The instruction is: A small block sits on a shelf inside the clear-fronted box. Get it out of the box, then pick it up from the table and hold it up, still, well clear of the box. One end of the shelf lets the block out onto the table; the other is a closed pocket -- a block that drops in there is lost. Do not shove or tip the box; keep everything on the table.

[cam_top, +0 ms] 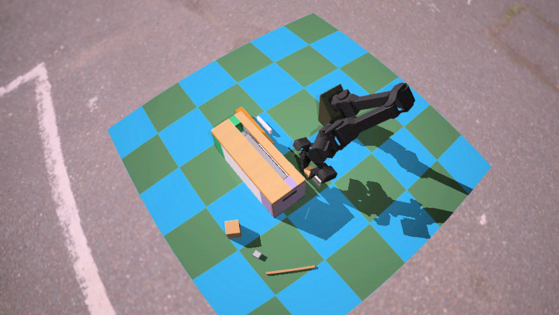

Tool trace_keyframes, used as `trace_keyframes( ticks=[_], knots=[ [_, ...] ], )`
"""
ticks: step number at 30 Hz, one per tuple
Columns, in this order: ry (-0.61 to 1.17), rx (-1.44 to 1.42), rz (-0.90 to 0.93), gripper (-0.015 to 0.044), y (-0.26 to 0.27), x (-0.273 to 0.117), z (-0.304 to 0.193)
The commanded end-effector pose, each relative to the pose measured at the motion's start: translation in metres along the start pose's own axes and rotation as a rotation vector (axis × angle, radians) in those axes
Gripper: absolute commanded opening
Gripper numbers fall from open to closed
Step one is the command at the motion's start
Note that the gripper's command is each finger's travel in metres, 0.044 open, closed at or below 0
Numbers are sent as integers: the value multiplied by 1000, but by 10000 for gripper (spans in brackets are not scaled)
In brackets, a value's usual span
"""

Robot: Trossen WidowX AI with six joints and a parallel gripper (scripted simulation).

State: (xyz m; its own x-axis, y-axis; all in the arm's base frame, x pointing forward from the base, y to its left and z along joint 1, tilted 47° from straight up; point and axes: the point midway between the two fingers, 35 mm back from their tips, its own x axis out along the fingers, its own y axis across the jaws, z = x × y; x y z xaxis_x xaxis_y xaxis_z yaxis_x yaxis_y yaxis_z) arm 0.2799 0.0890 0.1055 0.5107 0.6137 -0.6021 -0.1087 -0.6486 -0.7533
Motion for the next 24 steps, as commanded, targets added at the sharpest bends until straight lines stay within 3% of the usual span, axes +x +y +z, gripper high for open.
trace_keyframes(
  ticks=[1,24],
  knots=[
    [-6,147,-2,0,1,-5,-1],
    [-44,1098,24,0,15,-20,0]
  ],
)
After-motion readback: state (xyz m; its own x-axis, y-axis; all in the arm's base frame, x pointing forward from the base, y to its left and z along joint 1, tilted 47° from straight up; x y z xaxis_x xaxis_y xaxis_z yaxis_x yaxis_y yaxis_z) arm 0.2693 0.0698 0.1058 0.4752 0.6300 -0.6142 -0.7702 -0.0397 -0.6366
